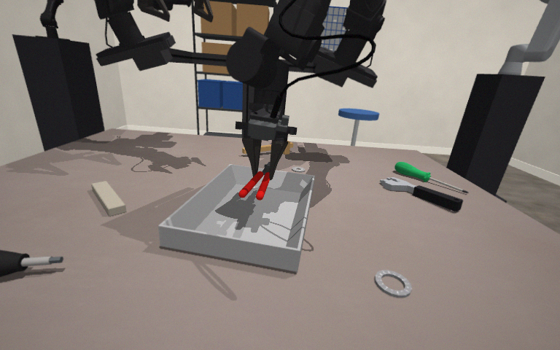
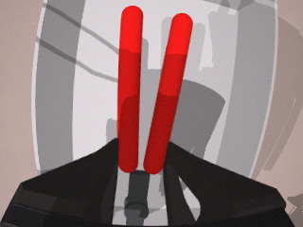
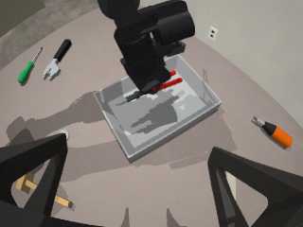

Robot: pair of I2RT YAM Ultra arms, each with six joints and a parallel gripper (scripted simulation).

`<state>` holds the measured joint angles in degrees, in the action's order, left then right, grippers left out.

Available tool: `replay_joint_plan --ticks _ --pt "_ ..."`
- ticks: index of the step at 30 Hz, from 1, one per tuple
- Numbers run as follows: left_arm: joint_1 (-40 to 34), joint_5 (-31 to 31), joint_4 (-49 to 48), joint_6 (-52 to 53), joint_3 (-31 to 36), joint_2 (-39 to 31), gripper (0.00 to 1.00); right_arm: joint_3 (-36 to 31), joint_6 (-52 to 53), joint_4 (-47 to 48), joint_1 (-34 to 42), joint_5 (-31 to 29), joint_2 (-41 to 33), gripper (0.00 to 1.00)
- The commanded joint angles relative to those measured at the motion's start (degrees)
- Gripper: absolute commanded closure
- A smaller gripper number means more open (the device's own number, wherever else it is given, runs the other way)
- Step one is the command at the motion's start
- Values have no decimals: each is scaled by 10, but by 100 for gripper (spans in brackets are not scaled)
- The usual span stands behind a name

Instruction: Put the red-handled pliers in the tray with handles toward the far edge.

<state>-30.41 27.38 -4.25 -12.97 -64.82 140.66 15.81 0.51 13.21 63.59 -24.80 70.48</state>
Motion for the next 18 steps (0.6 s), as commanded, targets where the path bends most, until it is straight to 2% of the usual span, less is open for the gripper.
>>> replay_joint_plan --ticks 1,6,11,18 --pt "-10 -1 -2 6 -18 -26 78 -4 16 22 10 -23 8 0" --pt "-10 0 -3 2 -13 -20 78 -4 17 24 11 -25 10 0" --pt "-19 5 46 -7 -53 -32 78 -4 17 24 11 -25 10 0" --pt "-13 1 32 -1 -51 -16 78 2 17 25 8 -26 5 0"
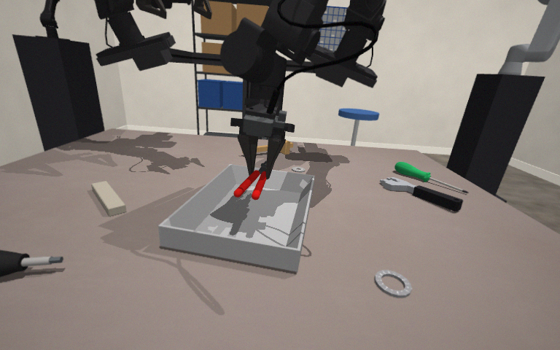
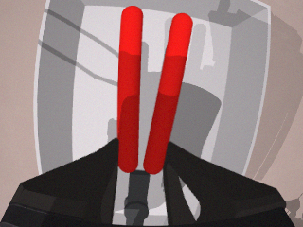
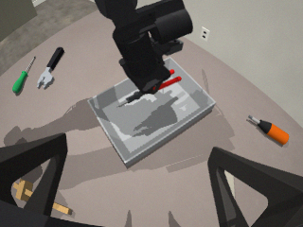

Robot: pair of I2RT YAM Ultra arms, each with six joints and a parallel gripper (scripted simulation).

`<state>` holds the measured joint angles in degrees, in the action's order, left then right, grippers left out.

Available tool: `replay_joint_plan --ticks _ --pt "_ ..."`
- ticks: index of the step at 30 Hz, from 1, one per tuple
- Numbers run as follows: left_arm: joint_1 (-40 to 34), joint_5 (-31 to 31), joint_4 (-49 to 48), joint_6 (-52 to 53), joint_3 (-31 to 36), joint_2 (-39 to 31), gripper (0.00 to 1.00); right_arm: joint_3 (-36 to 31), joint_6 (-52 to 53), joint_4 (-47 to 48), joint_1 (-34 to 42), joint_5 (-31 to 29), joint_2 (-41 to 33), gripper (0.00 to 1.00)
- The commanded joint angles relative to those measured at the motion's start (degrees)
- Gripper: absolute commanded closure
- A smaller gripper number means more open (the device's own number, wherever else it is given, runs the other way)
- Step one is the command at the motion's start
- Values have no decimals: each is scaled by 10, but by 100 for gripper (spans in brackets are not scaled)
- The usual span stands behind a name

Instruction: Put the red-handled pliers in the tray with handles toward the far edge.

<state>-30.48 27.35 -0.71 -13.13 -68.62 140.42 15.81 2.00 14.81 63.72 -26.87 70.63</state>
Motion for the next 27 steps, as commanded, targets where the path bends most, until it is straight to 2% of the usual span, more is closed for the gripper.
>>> replay_joint_plan --ticks 1,13,27 --pt "-11 1 -15 6 -19 -8 78 2 2 9 6 -5 4 0" --pt "11 -12 -85 29 -52 88 78 2 2 9 6 -5 4 0" --pt "22 -16 -119 41 -51 123 78 2 2 9 6 -5 4 0"
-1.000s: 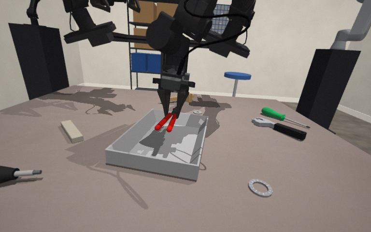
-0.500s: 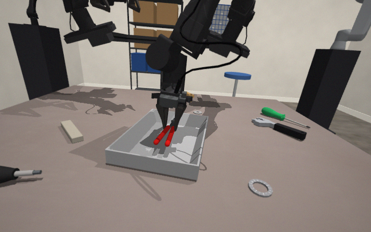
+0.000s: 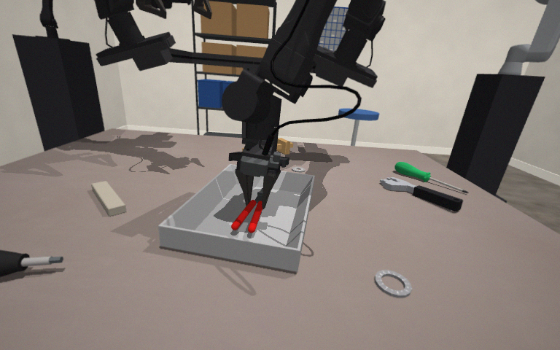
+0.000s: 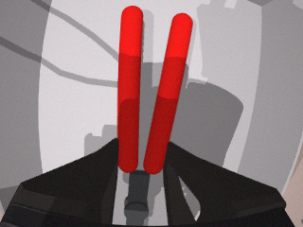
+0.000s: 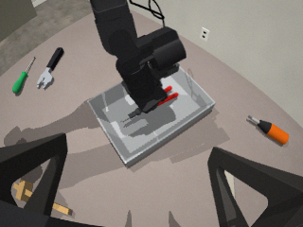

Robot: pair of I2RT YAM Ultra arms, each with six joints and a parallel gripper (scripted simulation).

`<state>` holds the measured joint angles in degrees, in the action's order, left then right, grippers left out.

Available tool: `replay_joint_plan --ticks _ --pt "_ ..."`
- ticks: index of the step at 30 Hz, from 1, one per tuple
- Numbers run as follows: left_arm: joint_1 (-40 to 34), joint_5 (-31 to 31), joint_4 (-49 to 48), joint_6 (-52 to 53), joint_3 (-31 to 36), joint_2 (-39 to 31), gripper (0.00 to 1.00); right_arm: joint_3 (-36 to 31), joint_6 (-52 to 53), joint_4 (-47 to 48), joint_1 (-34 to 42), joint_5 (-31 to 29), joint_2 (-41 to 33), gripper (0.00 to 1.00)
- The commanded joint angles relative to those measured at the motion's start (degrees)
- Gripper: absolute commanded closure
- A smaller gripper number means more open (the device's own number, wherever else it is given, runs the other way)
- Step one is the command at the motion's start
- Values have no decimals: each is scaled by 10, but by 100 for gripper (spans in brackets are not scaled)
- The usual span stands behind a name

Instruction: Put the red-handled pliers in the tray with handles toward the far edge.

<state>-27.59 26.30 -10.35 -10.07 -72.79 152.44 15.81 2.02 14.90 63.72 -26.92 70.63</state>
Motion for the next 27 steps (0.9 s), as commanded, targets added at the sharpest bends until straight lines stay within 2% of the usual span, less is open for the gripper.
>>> replay_joint_plan --ticks 1,17,20,27 --pt "-6 -6 -25 11 -9 4 78 2 2 9 6 -5 4 0" --pt "-2 -5 -33 15 -19 14 78 2 2 9 6 -5 4 0" --pt "-6 -3 -32 13 -11 8 45 2 2 9 6 -5 4 0" --pt "-13 7 -22 2 16 -11 45 2 2 9 6 -5 4 0"
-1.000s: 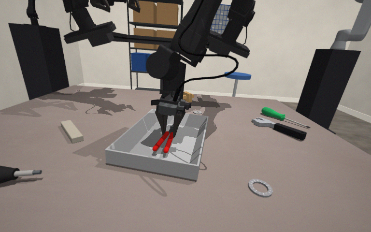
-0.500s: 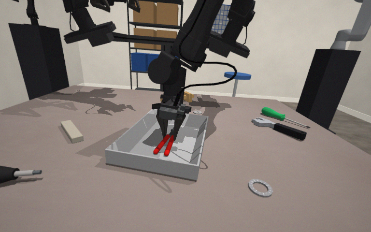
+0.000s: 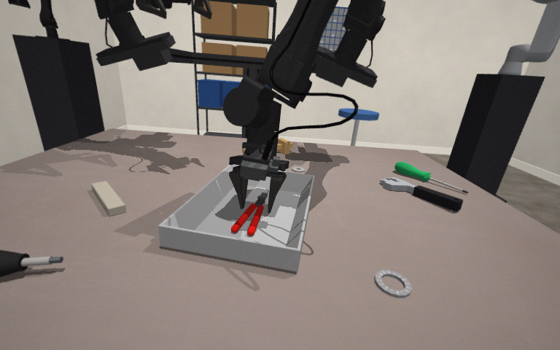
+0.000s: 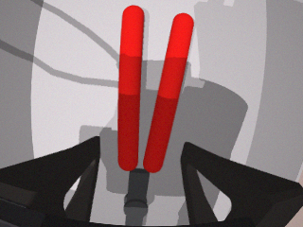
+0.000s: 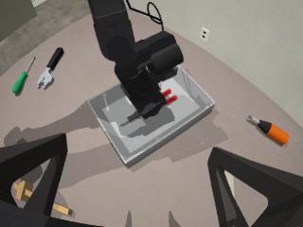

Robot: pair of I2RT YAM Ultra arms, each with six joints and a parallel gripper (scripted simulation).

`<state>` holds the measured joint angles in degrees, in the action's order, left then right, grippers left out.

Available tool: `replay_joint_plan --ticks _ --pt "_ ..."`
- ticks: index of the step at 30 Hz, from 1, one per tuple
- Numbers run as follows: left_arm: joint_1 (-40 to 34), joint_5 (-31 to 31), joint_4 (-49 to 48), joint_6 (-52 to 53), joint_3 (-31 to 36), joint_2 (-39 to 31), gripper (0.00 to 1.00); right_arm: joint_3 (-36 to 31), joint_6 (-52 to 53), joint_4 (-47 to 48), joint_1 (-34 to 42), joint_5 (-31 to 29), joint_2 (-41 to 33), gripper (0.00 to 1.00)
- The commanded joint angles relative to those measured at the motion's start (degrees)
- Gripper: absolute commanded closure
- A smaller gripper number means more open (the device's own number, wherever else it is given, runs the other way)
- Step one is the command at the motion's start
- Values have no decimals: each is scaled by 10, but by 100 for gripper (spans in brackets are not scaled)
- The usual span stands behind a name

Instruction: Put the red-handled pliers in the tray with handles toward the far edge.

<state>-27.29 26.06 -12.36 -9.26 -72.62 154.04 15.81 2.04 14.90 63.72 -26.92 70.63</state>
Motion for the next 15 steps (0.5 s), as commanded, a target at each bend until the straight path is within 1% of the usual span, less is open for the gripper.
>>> replay_joint_plan --ticks 1,7,8,12,14,15 --pt "-18 10 0 -7 18 -30 45 2 2 9 6 -5 4 0" --pt "-26 13 5 -16 43 -56 45 2 2 9 6 -5 4 0" --pt "-27 13 3 -17 47 -59 35 2 2 9 6 -5 4 0" --pt "-39 18 19 -28 74 -92 35 2 2 9 6 -5 4 0" --pt "-39 18 19 -28 74 -92 35 2 2 9 6 -5 4 0" --pt "-45 20 27 -35 86 -108 35 2 2 9 6 -5 4 0"
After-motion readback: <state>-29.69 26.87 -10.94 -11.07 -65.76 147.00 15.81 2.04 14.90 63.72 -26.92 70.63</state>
